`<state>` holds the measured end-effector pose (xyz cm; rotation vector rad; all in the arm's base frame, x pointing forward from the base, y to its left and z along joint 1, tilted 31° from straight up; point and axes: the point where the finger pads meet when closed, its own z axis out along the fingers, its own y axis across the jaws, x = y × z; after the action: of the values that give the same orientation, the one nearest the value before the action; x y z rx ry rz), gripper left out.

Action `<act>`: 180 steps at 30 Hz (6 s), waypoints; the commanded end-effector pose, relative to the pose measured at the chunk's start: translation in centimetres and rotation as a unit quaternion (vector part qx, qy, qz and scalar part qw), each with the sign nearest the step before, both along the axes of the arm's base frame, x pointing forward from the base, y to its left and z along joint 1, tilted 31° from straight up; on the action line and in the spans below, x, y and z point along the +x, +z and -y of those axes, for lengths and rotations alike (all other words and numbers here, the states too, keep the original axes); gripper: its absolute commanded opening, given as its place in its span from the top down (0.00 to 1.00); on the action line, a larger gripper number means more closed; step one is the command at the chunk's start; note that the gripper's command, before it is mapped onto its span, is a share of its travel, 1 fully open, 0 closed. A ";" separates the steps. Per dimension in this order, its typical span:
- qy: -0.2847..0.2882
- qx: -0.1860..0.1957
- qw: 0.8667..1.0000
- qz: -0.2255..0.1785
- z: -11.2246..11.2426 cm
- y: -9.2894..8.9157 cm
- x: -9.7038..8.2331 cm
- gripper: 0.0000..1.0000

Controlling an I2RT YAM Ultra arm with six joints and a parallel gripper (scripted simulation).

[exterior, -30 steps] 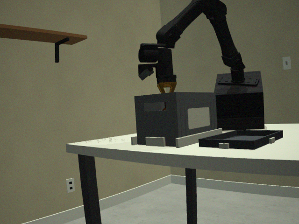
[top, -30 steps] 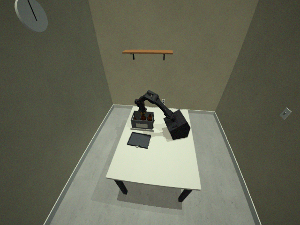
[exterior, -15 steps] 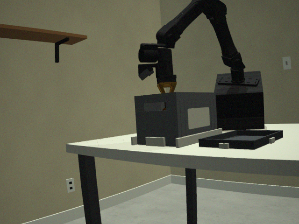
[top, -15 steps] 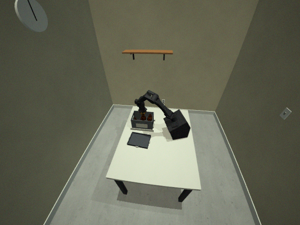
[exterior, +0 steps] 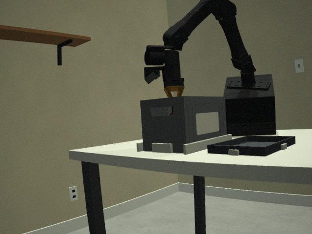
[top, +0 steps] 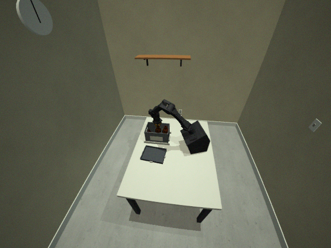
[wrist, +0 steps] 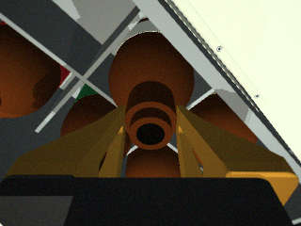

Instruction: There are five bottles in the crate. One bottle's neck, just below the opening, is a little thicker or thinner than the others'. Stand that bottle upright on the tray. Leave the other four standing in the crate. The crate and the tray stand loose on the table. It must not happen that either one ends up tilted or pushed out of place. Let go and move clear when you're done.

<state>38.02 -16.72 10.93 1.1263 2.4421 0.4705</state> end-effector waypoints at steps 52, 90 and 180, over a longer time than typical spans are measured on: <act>-0.007 -0.007 1.000 0.007 0.7 0.2 0.2 0.39; -0.004 -0.012 1.000 0.018 1.3 6.3 -2.7 0.39; -0.001 -0.007 1.000 0.009 -7.7 8.0 -4.5 1.00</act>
<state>33.71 -8.47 18.33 1.0617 2.4860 0.5082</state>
